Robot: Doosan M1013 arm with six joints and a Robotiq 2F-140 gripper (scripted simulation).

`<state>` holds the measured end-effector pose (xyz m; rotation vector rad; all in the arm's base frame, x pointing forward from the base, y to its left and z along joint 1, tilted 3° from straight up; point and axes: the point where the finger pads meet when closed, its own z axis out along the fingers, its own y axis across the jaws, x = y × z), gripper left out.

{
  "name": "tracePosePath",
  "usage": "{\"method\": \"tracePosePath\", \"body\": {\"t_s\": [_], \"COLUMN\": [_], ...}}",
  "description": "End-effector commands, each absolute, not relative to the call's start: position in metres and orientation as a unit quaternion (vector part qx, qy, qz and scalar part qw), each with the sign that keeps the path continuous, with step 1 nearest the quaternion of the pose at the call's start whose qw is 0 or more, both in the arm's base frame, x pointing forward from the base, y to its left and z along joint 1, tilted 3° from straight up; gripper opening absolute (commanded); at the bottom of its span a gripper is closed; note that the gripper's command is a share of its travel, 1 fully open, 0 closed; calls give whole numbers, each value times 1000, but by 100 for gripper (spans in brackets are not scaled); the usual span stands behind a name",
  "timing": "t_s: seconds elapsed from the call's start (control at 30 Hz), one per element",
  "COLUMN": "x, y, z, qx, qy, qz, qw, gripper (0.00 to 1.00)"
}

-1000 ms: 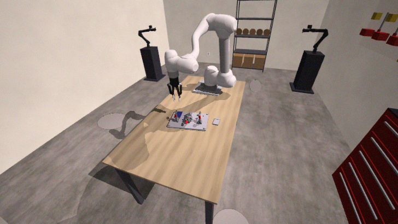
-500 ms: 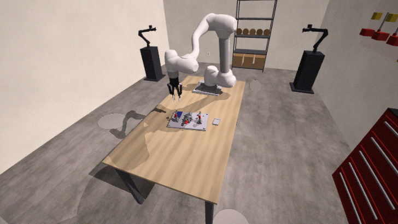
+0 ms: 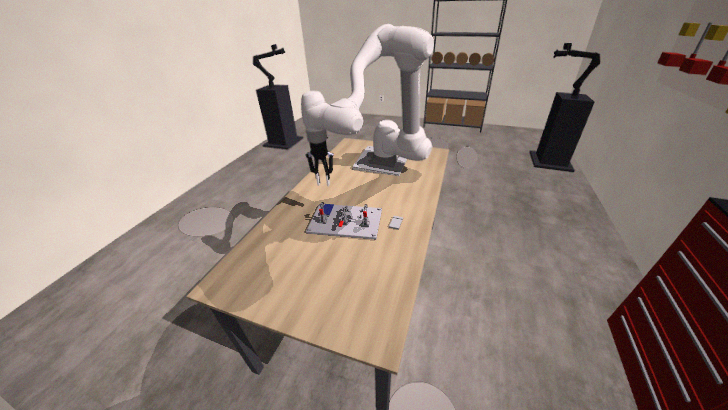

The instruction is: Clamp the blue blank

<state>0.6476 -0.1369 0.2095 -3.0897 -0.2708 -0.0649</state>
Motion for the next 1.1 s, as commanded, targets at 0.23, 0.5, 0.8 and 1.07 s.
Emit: {"method": "tracePosePath", "body": {"t_s": [0.23,0.5,0.8,1.07], "x": [648,649,650,673], "y": [-137,-135,-134,-130], "z": [208,176,150,151], "qx": [-996,-996,-996,-996], "qy": [-87,-87,-87,-87], "qz": [-21,-21,-21,-21], "qw": [20,20,20,20], "gripper": [28,28,28,28]}}
